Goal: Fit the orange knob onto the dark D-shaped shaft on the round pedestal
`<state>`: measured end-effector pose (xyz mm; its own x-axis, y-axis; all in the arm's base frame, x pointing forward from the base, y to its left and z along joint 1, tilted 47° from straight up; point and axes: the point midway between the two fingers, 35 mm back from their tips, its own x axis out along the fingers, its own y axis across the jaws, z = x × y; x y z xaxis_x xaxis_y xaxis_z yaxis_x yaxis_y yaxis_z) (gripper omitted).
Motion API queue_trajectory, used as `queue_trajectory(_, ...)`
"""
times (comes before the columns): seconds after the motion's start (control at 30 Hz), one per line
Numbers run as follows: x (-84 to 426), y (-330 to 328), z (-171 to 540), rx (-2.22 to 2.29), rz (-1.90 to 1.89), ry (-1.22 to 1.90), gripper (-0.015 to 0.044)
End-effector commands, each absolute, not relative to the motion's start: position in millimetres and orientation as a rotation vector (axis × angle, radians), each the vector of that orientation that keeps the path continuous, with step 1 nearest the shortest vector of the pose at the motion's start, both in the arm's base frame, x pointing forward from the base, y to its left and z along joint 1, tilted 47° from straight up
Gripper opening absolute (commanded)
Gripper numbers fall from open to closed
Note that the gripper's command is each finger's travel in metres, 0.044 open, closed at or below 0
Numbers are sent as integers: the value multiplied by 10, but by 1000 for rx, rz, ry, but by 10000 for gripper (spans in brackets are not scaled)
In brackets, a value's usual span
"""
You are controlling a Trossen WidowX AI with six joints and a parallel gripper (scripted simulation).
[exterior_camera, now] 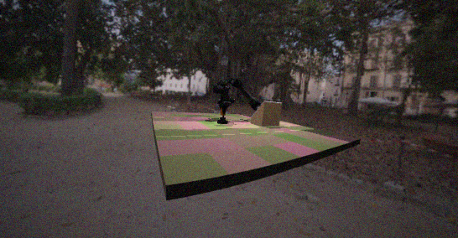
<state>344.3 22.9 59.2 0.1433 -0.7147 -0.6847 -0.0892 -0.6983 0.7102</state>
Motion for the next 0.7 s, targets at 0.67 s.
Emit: queue_trajectory(0.67,3458,243,616,1823,-1598,-637,0)
